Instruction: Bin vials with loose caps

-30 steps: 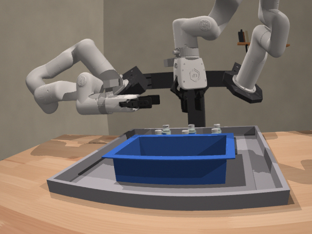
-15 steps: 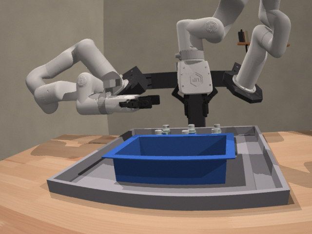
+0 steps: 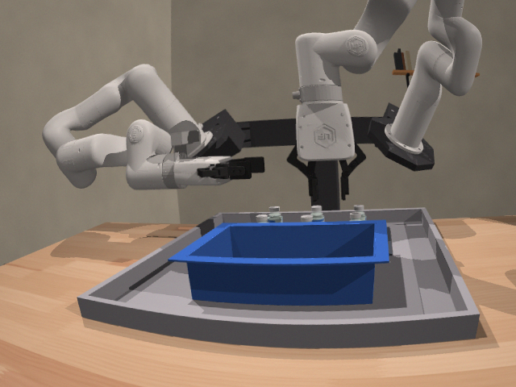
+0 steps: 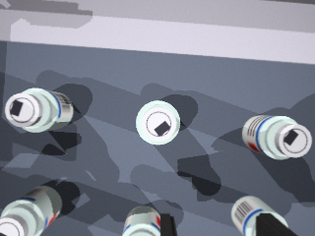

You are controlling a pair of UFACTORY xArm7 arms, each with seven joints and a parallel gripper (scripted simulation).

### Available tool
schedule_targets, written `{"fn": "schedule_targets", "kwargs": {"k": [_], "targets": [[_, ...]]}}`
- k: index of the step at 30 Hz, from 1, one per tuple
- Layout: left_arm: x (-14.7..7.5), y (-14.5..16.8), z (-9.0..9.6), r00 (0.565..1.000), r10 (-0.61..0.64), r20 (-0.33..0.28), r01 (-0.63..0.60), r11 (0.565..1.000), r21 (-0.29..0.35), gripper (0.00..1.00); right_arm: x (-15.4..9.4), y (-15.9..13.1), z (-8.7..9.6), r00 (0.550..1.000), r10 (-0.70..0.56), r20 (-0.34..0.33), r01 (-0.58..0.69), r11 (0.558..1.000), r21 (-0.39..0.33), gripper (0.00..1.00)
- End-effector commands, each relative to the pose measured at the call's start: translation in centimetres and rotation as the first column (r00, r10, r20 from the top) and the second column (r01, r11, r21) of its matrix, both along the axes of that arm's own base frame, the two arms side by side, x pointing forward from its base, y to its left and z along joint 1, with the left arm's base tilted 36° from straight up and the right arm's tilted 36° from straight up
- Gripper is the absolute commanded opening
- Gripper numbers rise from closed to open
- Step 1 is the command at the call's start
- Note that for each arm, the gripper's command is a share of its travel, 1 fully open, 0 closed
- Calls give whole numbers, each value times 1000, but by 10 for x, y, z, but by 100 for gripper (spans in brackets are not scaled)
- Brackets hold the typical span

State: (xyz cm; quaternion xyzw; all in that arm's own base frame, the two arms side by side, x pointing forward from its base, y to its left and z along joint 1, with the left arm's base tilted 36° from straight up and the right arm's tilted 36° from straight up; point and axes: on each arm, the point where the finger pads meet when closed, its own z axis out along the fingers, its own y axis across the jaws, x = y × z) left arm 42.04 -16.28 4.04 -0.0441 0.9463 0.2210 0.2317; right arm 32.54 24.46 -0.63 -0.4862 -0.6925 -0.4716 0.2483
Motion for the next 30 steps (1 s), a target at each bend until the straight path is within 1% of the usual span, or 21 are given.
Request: {"fn": "schedule_targets", "kwargs": {"k": [1,15,17,18,30], "targets": [[-4,-4,-1,999,37,22,-36,999,-24,50,-1,1,1,1000,3,1,-3,1000,2,100],[6,0,3,997,-53,-53,54,998,25,50,-1,0,1,1000,3,1,-3,1000,2,100],[6,0,3,997,-53,-53,54,998,25,50,-1,0,1,1000,3,1,-3,1000,2,100],[4,-1,2,999,-29,-30,30,999,12,50,-1,0,1,1000,3,1,-3,1000,2,100],[6,0,3,999,-29,-30,30,999,12,50,-1,1,2,1000,3,1,-3,1000,2,100]]}}
